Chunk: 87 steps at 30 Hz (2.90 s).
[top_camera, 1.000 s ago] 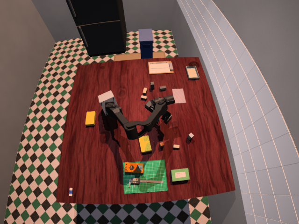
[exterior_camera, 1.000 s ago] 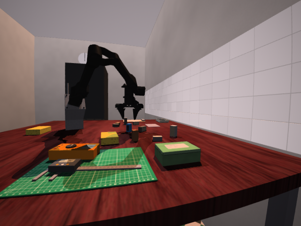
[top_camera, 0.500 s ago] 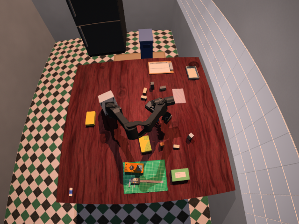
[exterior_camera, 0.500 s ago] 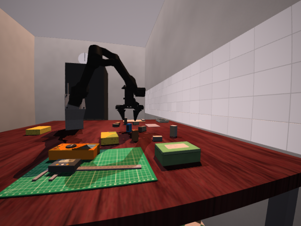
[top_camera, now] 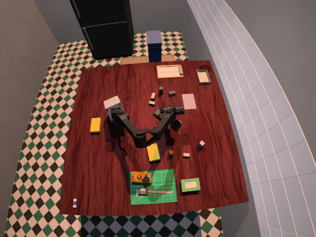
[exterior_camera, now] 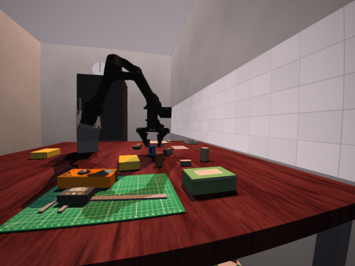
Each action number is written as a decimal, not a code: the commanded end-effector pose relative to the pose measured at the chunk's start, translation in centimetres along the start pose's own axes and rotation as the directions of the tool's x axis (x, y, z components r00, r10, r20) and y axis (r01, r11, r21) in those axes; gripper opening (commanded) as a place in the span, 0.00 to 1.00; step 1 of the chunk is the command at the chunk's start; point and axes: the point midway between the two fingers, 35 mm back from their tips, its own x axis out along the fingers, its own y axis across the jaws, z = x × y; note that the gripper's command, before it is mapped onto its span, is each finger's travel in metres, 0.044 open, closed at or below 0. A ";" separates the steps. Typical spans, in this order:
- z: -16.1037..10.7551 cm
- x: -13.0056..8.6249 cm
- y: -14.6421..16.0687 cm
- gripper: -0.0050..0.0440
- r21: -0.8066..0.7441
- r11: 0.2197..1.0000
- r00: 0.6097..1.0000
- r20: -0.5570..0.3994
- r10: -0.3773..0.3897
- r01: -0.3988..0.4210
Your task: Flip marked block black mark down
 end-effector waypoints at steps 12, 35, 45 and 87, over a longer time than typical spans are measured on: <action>-0.1 2.9 0.0 1.00 -0.002 1.000 1.000 0.002 0.001 -0.001; -0.1 4.3 -0.2 1.00 0.002 1.000 1.000 0.002 -0.004 0.004; -0.1 4.2 -0.1 1.00 0.002 1.000 1.000 0.002 -0.004 0.004; -0.1 4.3 -0.2 0.00 0.002 1.000 1.000 0.000 -0.004 0.004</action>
